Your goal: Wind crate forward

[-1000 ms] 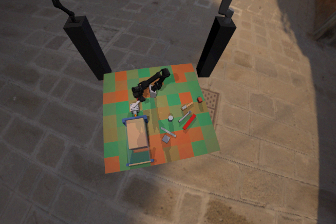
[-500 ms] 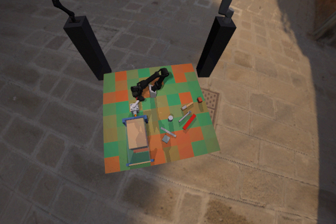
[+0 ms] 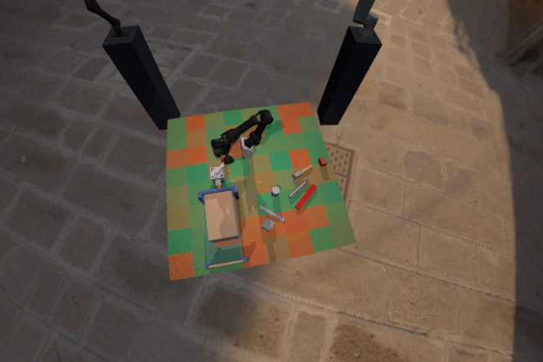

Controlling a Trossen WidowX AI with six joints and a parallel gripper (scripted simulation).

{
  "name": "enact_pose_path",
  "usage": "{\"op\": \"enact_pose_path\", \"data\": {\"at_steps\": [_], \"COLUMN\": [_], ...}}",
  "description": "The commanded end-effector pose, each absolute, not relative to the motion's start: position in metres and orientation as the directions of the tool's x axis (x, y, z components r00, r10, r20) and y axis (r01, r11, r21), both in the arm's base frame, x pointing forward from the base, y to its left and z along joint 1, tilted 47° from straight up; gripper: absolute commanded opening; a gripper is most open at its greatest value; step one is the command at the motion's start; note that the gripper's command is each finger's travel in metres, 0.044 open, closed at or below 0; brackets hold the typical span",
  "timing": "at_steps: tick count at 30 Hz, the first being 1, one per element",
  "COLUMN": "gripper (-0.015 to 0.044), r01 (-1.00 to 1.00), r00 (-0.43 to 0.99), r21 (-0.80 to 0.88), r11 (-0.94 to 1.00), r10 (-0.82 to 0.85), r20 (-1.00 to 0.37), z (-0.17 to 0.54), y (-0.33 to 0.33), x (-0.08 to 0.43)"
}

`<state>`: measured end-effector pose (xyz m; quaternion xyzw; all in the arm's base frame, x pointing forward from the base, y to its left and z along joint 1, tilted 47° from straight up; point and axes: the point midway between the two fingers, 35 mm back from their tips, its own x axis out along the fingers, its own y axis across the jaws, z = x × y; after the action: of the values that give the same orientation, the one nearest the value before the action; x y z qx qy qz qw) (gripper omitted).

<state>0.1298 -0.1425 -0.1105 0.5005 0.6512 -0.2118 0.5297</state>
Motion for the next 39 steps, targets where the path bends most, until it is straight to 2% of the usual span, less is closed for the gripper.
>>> {"op": "enact_pose_path", "data": {"at_steps": [1, 11, 18, 24, 39], "gripper": [0.044, 0.044, 0.044, 0.044, 0.044], "r01": [0.873, 0.874, 0.874, 0.883, 0.887], "r00": [0.068, 0.068, 0.066, 0.054, -0.095], "r21": [0.254, 0.254, 0.253, 0.251, 0.228], "r11": [0.415, 0.415, 0.414, 0.396, 0.402], "r10": [0.413, 0.413, 0.415, 0.446, 0.642], "r20": [-0.908, -0.908, -0.907, -0.893, -0.761], "z": [-0.097, -0.062, -0.009, -0.021, -0.067], "y": [-0.163, -0.19, -0.203, -0.208, -0.248], "x": [0.136, 0.139, 0.126, 0.144, 0.225]}}
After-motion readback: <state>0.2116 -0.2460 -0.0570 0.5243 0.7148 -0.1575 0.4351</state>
